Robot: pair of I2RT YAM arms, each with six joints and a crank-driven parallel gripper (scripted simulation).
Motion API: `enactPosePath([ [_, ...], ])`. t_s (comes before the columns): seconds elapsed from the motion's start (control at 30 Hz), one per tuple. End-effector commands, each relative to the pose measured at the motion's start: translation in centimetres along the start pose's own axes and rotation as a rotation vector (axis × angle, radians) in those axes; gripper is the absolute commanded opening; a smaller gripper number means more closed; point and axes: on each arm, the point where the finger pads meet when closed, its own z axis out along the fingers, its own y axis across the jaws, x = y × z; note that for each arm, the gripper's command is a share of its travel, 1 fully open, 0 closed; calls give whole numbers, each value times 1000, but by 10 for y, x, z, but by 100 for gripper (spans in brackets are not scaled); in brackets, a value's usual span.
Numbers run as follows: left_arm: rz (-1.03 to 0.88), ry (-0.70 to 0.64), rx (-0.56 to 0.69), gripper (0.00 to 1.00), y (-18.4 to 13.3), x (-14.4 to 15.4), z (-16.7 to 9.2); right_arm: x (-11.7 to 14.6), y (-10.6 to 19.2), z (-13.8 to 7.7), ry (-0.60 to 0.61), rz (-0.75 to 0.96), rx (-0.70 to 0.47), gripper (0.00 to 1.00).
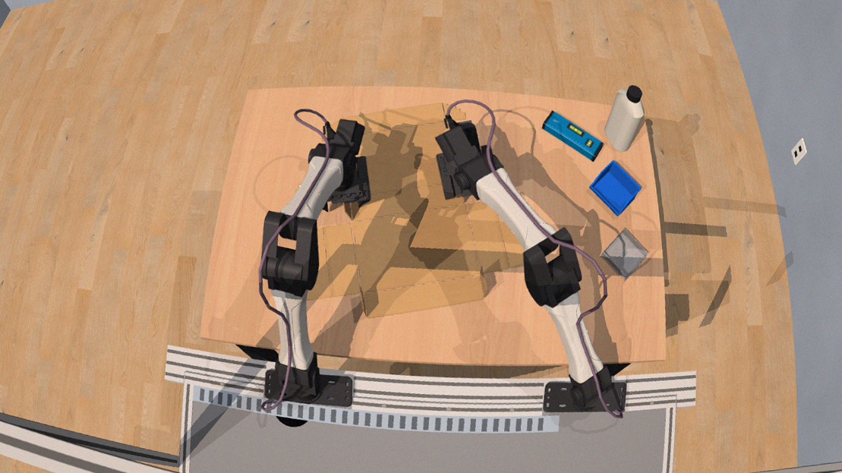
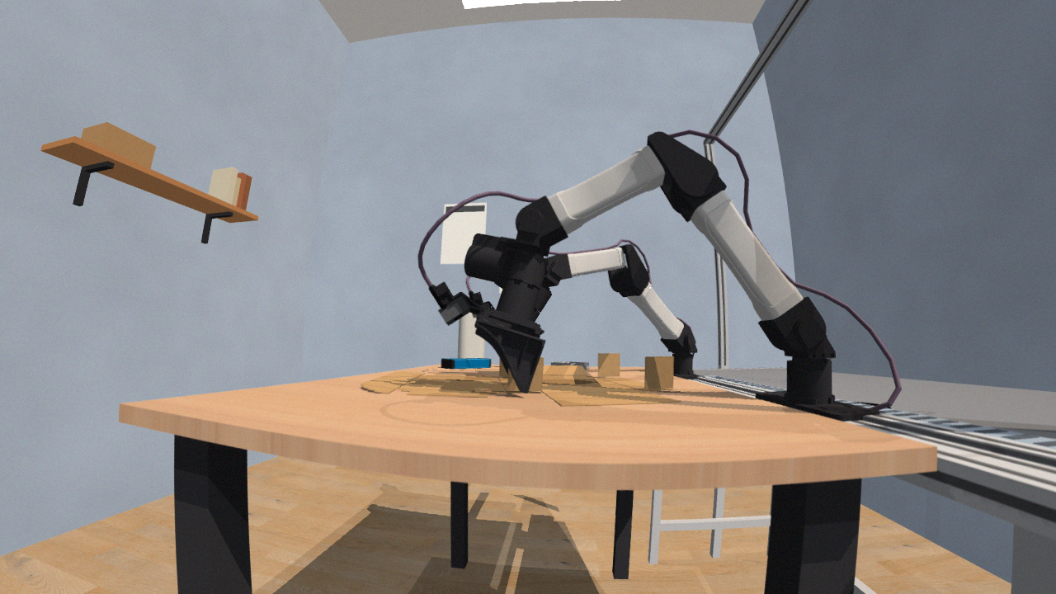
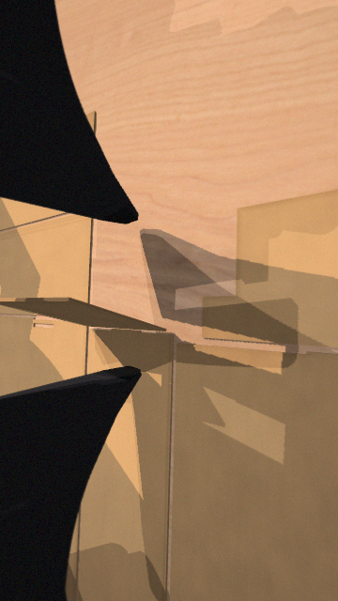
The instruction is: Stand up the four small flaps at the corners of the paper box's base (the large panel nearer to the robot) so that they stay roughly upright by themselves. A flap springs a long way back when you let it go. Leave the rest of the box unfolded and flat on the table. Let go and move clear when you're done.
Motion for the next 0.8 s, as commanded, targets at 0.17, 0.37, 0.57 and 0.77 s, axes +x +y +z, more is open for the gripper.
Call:
enactPosePath([
  [0.17, 18, 38, -61, 81, -1, 10, 11, -6, -9, -15, -5, 29, -21, 81],
  [0.37, 23, 38, -61, 81, -1, 10, 11, -13, -8, -17, -27, 72, -88, 81],
  [0.57, 23, 38, -61, 81, -1, 10, 11, -11, -9, -18, -28, 68, -109, 81],
  [0.77, 23, 38, -61, 81, -1, 10, 11, -14, -10, -24, -28, 108, -166, 81],
])
